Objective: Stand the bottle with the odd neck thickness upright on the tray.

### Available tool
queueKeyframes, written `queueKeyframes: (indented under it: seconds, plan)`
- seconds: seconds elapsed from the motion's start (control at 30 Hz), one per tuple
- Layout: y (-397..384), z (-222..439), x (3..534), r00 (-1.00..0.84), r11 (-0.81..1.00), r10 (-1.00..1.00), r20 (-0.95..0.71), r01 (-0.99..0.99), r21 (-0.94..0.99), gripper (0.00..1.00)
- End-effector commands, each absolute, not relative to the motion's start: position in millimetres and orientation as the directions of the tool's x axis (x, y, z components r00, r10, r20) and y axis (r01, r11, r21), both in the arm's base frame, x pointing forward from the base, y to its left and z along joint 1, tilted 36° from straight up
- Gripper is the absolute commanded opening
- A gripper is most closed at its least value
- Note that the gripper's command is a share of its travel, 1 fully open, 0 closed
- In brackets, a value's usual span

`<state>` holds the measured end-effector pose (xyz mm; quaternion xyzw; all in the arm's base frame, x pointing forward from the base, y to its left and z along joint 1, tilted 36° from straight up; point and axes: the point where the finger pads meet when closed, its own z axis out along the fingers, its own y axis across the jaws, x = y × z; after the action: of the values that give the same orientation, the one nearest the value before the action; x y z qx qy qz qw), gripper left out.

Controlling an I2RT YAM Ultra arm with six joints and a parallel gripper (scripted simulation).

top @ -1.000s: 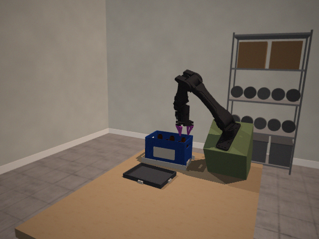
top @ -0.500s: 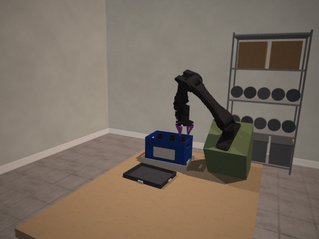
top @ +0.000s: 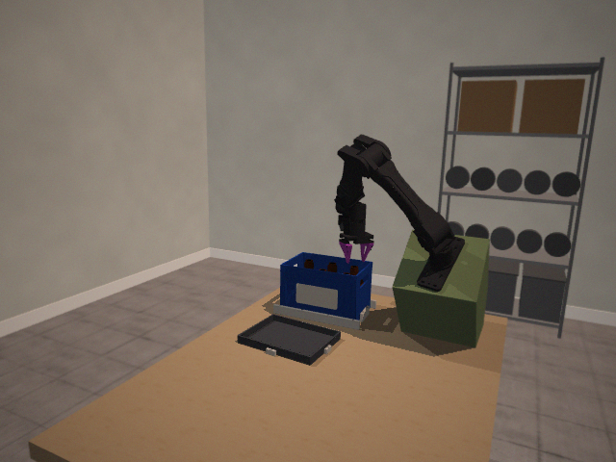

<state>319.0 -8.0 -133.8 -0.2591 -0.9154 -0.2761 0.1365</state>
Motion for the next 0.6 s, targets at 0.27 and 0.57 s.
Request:
queueKeyframes:
  seconds: [0.27, 0.57]
  plan:
    - [-18.1, -128.9, 334.6, -0.837, 0.709, 0.42, 0.352, 0.544, 0.448, 0.61]
    - [-17.1, -130.7, 332.7, -0.833, 0.708, 0.418, 0.362, 0.549, 0.445, 0.61]
